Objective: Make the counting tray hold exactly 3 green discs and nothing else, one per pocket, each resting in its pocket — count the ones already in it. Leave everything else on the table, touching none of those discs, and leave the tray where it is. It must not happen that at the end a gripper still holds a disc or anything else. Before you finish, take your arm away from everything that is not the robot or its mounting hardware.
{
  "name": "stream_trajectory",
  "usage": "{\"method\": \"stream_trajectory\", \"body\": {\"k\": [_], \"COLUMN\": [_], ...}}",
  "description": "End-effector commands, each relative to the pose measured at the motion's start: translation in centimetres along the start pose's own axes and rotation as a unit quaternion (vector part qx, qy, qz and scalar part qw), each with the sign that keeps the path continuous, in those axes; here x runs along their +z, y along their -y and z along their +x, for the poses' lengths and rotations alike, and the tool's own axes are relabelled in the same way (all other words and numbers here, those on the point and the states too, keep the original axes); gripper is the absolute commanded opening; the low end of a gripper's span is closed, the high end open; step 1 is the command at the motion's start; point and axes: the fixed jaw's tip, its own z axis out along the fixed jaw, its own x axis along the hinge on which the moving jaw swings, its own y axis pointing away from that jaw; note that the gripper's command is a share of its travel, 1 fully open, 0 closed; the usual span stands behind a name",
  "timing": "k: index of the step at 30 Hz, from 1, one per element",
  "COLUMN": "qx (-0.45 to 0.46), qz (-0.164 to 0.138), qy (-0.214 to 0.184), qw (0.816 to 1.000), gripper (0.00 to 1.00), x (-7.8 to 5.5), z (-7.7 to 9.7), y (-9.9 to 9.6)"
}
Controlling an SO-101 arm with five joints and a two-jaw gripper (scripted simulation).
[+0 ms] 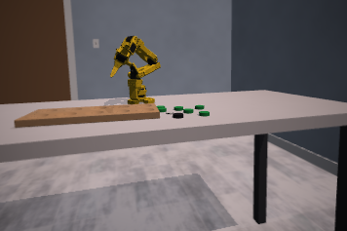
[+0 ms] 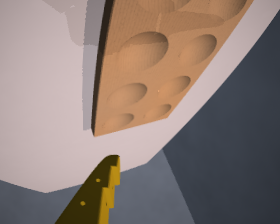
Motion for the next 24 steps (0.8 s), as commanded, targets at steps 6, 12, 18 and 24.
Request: {"method": "stream_trajectory", "body": {"k": [6,12,18,24], "qx": [-0.127,-0.127,-0.127,-0.127], "qz": [0.048,0.048,0.049,0.049], "qy": [0.030,0.031,0.031,0.031], "qw": [0.990,0.990,0.990,0.990], "gripper": [1.00,1.00,1.00,1.00], "x": [-0.94,-1.07,-1.12,-1.14], "z": [-5.31,-5.33,-5.34,-5.34], "y": [3.08,2.98,2.94,2.91]}}
